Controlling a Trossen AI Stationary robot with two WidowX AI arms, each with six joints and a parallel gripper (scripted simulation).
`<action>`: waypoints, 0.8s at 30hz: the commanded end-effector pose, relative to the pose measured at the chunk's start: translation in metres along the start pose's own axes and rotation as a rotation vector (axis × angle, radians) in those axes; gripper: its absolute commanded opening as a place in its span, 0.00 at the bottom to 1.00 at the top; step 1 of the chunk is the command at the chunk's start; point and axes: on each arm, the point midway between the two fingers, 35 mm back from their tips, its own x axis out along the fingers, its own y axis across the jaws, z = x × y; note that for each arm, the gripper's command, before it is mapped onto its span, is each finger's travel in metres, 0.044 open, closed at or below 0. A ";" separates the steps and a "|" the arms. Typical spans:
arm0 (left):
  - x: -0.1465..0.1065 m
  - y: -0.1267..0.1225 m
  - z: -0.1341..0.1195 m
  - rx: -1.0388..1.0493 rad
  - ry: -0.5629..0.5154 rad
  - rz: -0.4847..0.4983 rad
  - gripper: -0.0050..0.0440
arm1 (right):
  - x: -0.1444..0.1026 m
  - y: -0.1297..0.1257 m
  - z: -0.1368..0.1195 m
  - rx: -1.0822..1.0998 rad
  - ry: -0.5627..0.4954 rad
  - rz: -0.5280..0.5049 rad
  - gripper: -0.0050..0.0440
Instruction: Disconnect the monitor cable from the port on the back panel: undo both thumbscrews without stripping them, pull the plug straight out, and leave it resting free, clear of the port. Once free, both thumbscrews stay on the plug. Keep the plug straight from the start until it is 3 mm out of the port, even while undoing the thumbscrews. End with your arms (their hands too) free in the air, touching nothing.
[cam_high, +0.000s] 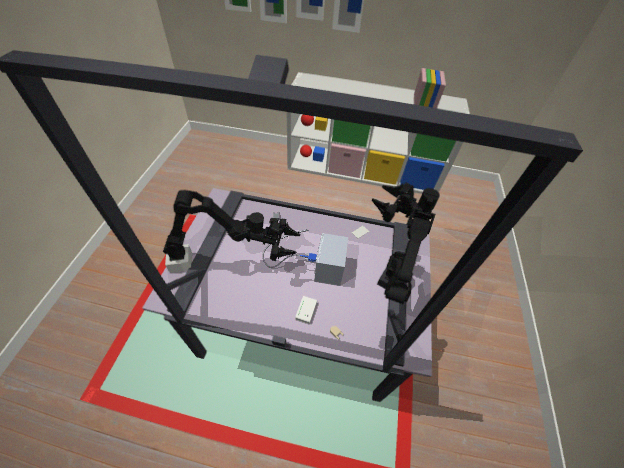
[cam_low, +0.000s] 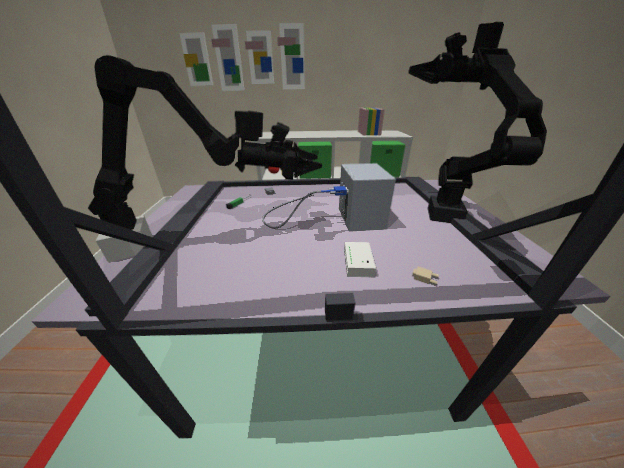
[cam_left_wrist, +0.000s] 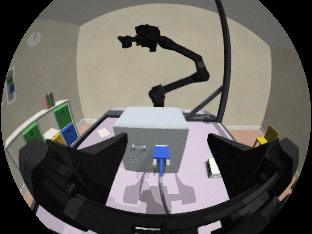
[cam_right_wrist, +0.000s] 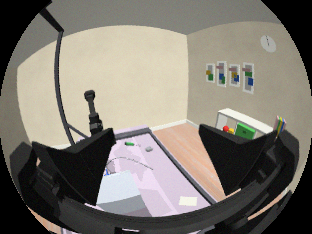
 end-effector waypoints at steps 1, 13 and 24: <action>0.005 -0.003 0.005 0.009 -0.020 -0.012 1.00 | -0.002 0.006 0.006 -0.016 -0.004 0.000 1.00; 0.006 -0.003 0.004 0.009 -0.020 -0.013 1.00 | -0.003 0.006 0.006 -0.015 -0.004 0.000 1.00; 0.015 -0.003 -0.035 0.009 -0.020 -0.013 1.00 | -0.003 0.006 0.006 -0.015 -0.004 0.000 1.00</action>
